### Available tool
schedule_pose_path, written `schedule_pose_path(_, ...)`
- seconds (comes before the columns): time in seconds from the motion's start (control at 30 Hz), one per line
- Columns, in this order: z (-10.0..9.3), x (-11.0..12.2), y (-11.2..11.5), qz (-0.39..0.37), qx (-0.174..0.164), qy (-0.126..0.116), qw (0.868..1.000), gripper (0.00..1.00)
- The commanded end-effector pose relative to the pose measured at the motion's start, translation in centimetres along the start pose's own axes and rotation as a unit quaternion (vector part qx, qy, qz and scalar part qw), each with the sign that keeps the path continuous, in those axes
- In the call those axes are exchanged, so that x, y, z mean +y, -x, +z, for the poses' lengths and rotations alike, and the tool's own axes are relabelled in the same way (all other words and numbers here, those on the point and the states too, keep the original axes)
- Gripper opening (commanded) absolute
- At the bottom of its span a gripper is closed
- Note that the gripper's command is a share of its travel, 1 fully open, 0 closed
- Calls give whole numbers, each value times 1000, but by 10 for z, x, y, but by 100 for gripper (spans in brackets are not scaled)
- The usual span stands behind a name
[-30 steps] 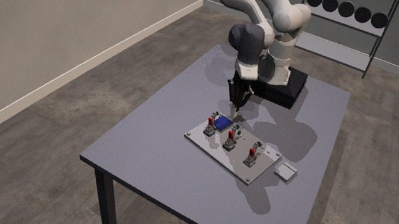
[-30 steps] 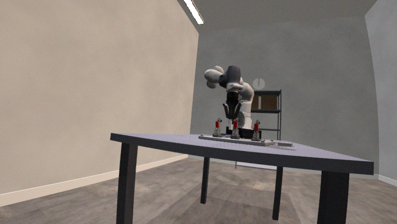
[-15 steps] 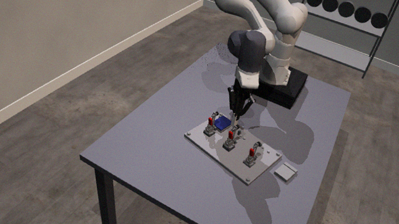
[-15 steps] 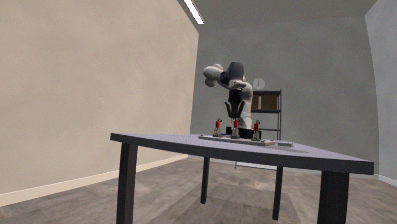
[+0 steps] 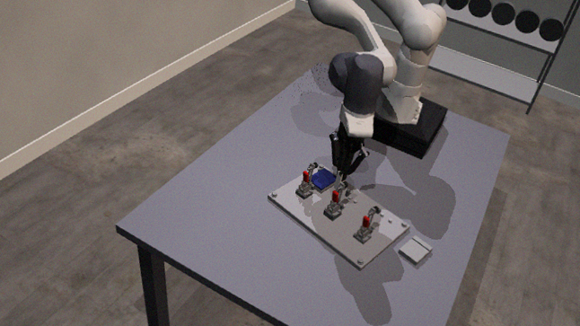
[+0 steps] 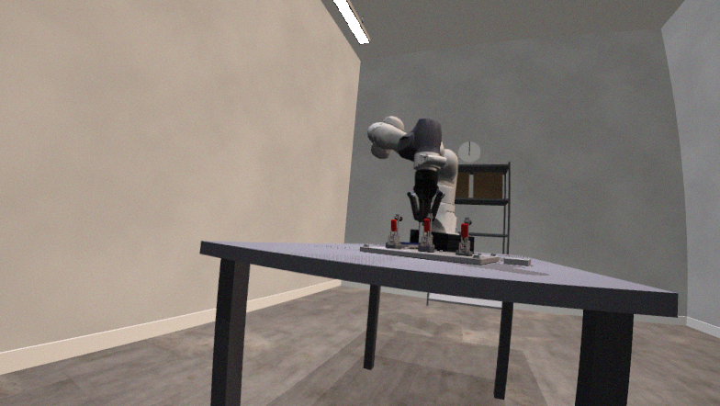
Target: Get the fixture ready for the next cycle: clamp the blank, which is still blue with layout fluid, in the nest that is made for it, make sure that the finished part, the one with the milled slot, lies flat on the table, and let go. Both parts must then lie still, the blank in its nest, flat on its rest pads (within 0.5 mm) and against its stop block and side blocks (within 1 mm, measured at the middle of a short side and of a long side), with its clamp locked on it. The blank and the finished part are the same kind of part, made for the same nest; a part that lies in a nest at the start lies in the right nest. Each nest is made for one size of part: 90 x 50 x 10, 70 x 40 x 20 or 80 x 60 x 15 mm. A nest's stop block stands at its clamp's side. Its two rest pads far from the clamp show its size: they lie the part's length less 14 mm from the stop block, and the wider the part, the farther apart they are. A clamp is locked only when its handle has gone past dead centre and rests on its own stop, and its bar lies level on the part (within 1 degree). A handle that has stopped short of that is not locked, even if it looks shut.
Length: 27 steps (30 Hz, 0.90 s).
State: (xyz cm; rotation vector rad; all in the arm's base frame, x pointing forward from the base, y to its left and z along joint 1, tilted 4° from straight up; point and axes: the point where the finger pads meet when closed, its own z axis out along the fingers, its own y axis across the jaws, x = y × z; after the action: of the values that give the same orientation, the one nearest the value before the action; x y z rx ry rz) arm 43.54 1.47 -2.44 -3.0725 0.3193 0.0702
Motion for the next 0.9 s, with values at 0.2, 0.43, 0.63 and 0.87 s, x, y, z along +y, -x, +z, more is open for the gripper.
schedule_pose_path(0.2, 11, -2, -4, 7, 5, -3, 1000, 0)
schedule_pose_path(0.43, 11, -2, -4, 7, 5, -3, 1000, 0)
schedule_pose_path(0.63, 11, -2, -4, 7, 5, -3, 1000, 0)
schedule_pose_path(0.87, 14, -3, -5, 7, 5, -3, 1000, 0)
